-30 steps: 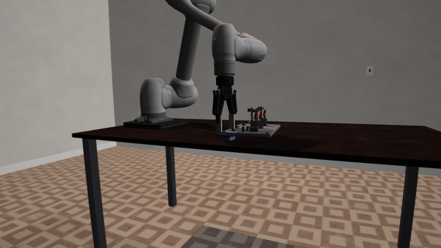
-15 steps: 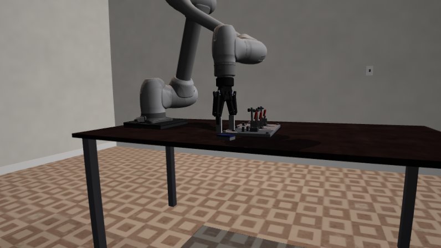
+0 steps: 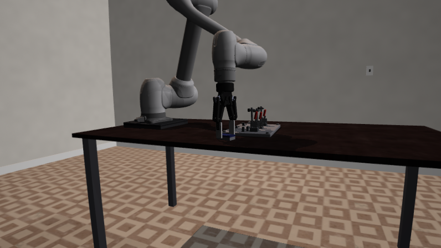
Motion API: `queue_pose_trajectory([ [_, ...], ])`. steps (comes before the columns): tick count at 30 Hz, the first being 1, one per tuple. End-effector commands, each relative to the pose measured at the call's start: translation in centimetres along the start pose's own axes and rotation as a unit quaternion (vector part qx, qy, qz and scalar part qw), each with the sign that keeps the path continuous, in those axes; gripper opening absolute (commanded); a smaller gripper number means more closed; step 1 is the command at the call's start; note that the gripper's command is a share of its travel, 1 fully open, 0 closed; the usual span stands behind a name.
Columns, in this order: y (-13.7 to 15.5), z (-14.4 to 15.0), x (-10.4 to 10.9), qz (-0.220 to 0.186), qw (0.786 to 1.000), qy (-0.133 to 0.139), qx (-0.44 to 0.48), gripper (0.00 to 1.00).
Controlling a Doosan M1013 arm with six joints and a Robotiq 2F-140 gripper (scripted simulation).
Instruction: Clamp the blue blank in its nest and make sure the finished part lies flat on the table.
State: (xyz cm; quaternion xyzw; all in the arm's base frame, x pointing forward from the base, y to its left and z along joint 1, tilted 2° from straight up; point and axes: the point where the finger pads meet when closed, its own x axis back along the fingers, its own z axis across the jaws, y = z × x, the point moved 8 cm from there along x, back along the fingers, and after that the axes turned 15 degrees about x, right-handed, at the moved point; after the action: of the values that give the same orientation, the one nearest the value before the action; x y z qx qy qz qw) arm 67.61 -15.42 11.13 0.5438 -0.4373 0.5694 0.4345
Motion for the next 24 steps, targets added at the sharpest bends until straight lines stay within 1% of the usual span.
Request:
queue_pose_trajectory([
  [1, 0.00, 0.00, -0.25, 0.000, 1.000, 0.000, 0.000, 0.58],
  [15, 0.00, 0.00, -0.28, 0.000, 1.000, 0.000, 0.000, 0.58],
  [16, 0.00, 0.00, -0.28, 0.000, 1.000, 0.000, 0.000, 0.00],
  [24, 0.00, 0.00, -0.28, 0.000, 1.000, 0.000, 0.000, 0.00],
])
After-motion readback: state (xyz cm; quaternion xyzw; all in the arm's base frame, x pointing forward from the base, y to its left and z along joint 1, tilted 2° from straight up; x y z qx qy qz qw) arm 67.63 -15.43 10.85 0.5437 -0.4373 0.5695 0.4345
